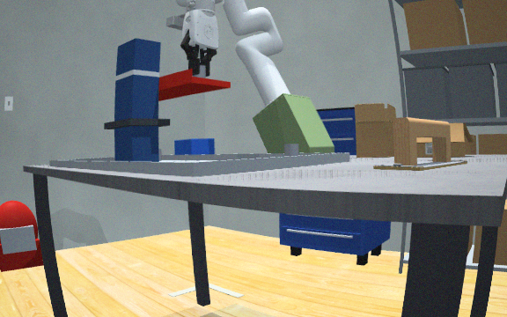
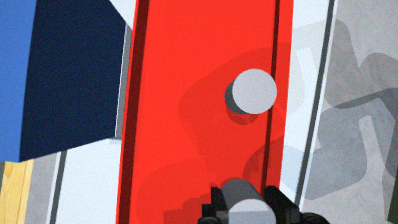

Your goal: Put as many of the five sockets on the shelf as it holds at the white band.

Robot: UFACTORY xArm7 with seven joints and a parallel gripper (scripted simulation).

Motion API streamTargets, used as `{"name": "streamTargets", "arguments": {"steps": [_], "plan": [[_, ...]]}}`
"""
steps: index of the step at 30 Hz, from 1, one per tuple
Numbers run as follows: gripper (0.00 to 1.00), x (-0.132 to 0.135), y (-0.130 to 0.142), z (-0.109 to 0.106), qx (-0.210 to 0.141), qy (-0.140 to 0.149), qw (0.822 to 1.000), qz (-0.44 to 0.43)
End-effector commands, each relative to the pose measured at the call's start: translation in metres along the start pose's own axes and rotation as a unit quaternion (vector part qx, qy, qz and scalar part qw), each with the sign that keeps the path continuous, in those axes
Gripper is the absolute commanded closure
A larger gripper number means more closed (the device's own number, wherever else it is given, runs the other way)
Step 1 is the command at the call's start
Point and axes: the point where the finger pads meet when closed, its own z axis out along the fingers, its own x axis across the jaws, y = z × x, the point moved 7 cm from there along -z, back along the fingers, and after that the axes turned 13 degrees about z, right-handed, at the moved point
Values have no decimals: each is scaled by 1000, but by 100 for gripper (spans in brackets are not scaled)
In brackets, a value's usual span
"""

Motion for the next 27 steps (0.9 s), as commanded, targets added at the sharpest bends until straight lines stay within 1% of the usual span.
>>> {"name": "streamTargets", "arguments": {"steps": [1, 27], "plan": [[100, -1, 1, 0, -1, -2, 1000, 0], [100, -1, 1, 5, -1, -2, 1000, 0]]}}
